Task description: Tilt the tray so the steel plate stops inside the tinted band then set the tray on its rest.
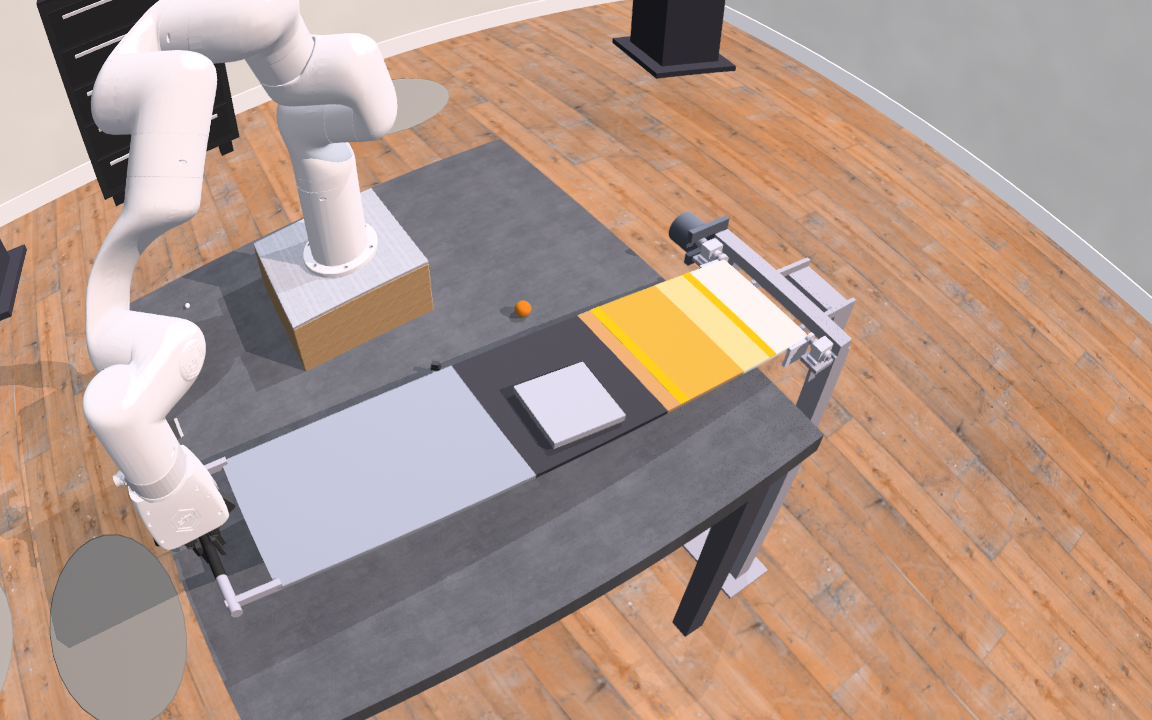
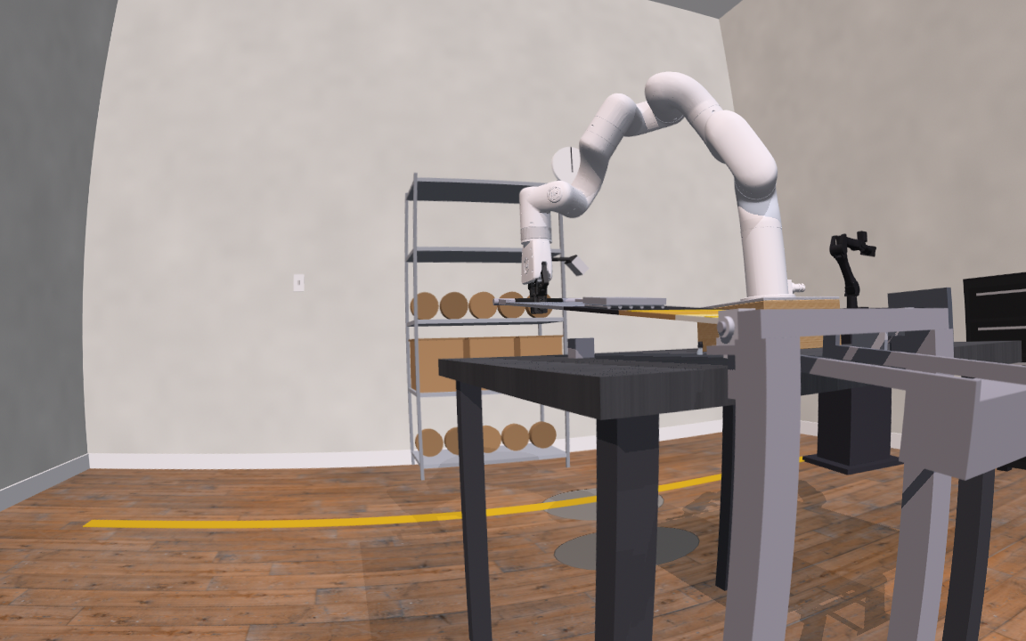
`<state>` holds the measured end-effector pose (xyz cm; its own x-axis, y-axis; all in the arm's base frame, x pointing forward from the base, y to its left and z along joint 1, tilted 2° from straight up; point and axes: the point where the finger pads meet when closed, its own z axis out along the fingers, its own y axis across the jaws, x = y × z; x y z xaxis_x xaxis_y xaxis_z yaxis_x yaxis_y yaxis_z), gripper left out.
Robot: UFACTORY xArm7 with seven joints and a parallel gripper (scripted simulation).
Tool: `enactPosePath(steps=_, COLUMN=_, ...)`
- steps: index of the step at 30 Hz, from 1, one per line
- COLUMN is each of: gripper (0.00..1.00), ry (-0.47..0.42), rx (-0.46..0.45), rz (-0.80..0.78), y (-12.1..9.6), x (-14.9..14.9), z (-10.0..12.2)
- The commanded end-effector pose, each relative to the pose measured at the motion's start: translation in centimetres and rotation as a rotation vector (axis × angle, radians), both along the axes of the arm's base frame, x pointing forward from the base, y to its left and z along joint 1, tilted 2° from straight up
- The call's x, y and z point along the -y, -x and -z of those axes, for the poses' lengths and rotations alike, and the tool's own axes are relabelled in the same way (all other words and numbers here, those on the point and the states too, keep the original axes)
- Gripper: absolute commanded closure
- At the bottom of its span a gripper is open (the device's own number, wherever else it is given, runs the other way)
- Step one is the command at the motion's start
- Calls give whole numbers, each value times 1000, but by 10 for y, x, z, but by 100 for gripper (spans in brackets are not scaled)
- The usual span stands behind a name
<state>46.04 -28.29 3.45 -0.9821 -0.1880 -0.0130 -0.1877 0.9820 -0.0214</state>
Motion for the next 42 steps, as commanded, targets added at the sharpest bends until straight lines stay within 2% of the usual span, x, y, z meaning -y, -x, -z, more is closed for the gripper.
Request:
enactPosePath(steps=1, gripper=100, ry=1, rx=3, rz=-1, y=-3, x=2, z=8)
enactPosePath(steps=3, gripper=100, ry=1, rx=3, rz=-1, y=-3, x=2, z=5)
enactPosePath(steps=6, gripper=100, ry=1, rx=3, rz=-1, y=-1, x=-3, z=-32)
enactPosePath(steps=8, gripper=100, ry=1, rx=3, rz=-1, y=0, x=-6, z=-46)
enactPosePath(steps=10, gripper=100, ry=1, rx=3, rz=-1, y=-1, x=-3, z=-32)
enactPosePath(steps=13, gripper=100, ry=1, rx=3, rz=-1, y=-3, x=2, z=5)
enactPosePath(steps=19, gripper=100, ry=1, rx=3, rz=-1, y=-3, x=2, z=9)
enactPosePath(steps=20, gripper=100, ry=1, rx=3, rz=-1, y=-3, x=2, z=5)
enactPosePath(steps=23, gripper=100, ry=1, rx=3, rz=-1, y=-1, x=-4, z=-34)
enactPosePath(steps=25, gripper=100, ry=1, rx=3, rz=-1, y=0, x=-6, z=-48)
enactPosePath(steps=27, gripper=100, ry=1, rx=3, rz=-1, y=-1, x=-4, z=-34)
enactPosePath(steps=30, gripper=100, ry=1, rx=3, rz=-1, y=-3, x=2, z=5)
enactPosePath(steps=36, gripper=100, ry=1, rx=3, rz=-1, y=-3, x=2, z=9)
enactPosePath(steps=37, gripper=100, ry=1, rx=3, rz=-1, y=-3, x=2, z=6)
enactPosePath(steps=40, gripper=100, ry=1, rx=3, rz=-1, y=-1, x=-4, z=-35)
enactPosePath(steps=42, gripper=100, ry=1, rx=3, rz=-1, y=0, x=-6, z=-50)
